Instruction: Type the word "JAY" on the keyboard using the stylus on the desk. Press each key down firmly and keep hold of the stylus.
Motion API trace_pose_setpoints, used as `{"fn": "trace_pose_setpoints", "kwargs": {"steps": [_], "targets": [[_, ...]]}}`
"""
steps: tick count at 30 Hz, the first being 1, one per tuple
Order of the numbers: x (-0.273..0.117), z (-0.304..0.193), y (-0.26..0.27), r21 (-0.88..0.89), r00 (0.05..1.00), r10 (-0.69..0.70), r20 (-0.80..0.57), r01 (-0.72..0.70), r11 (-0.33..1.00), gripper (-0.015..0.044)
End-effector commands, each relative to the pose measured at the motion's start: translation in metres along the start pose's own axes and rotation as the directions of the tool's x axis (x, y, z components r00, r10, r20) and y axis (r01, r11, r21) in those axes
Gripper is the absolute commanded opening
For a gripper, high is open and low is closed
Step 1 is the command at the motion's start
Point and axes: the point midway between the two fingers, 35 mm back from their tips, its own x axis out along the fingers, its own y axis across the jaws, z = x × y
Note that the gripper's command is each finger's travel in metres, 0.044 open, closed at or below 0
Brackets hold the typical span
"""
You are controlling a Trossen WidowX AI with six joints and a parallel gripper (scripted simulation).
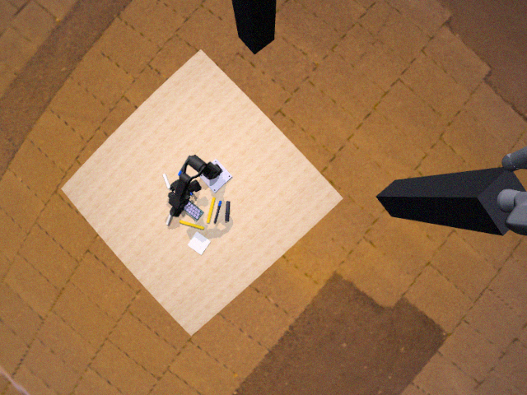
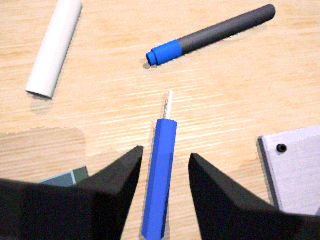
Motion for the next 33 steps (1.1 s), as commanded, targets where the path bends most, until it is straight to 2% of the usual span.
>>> {"fn": "trace_pose_setpoints", "kwargs": {"steps": [1, 33], "targets": [[0.004, -0.001, -0.001, -0.004, 1.0, -0.005, 0.007, 0.005, 1.0, 0.015], [0.021, -0.01, -0.001, -0.004, 1.0, -0.005, 0.007, 0.005, 1.0, 0.015]]}}
